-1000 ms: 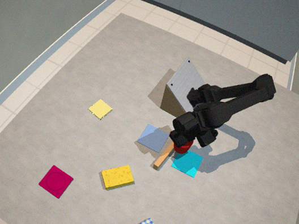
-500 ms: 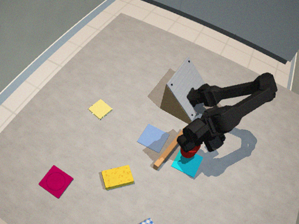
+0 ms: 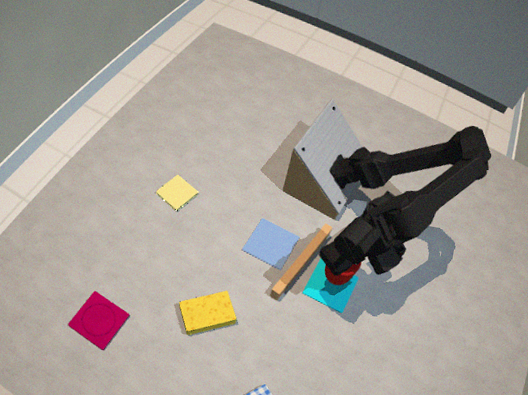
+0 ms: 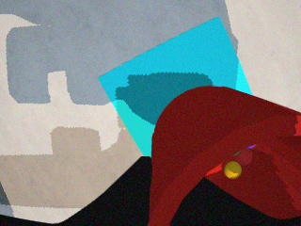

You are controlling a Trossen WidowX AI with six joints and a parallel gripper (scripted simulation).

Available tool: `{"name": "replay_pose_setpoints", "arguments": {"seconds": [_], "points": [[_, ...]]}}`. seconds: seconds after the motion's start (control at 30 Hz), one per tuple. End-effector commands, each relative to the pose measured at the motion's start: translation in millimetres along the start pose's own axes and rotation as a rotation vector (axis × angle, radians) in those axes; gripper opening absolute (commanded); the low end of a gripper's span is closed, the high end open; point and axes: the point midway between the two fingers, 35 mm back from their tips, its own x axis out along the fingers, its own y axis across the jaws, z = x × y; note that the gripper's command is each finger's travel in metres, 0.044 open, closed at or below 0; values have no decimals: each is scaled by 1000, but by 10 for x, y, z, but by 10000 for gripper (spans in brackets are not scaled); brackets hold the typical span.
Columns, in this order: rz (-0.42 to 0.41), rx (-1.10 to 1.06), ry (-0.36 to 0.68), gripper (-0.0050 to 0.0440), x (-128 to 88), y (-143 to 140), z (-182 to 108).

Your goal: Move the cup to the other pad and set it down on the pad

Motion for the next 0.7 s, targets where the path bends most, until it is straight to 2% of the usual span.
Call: {"name": "replay_pose_setpoints", "arguments": {"seconds": [0.0, 0.67], "points": [[-7, -4, -5, 0, 22, 7, 19], [-7, -5, -7, 0, 478, 8, 32]]}}
